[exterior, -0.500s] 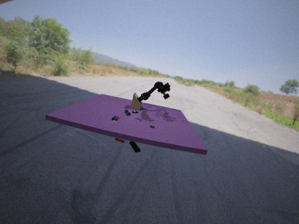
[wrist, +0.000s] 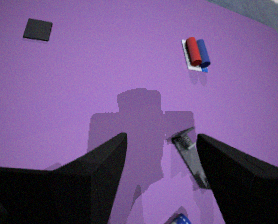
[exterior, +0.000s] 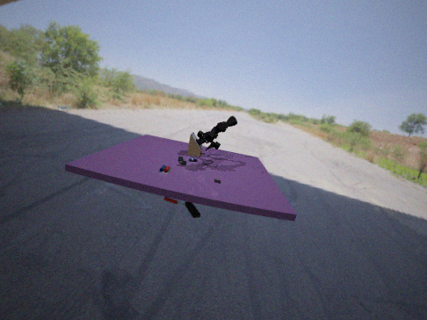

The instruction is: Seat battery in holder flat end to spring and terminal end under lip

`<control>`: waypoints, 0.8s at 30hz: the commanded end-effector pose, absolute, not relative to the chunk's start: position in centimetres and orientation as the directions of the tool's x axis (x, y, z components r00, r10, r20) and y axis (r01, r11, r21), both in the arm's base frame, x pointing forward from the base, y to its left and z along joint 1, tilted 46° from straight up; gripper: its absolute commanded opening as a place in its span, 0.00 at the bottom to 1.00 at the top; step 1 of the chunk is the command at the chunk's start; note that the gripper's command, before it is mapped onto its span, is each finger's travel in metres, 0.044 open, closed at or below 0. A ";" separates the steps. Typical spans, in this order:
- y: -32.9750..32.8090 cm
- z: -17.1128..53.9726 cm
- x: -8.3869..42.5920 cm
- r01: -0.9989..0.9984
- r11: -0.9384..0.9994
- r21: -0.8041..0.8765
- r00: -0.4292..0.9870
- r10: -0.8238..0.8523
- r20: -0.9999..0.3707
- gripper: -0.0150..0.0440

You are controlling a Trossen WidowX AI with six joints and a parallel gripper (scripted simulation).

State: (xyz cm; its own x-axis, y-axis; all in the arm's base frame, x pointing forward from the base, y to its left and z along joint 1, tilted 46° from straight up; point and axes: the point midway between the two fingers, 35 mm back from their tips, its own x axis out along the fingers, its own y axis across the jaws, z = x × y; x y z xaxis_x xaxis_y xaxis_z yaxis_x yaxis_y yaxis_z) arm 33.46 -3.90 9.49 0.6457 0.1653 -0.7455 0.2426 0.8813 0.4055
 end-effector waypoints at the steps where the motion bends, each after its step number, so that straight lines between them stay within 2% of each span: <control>1: -4.0 4.5 30.9 0.442 0.741 0.505 0.448 0.305 -0.840 0.66; 5: -3.3 0.5 27.2 0.693 0.514 0.506 0.243 0.495 -0.834 0.66; 10: -2.1 -1.7 23.6 0.909 0.218 0.355 0.107 0.702 -0.704 0.66; 24: -1.5 -2.4 23.7 0.915 0.207 0.346 0.104 0.708 -0.698 0.66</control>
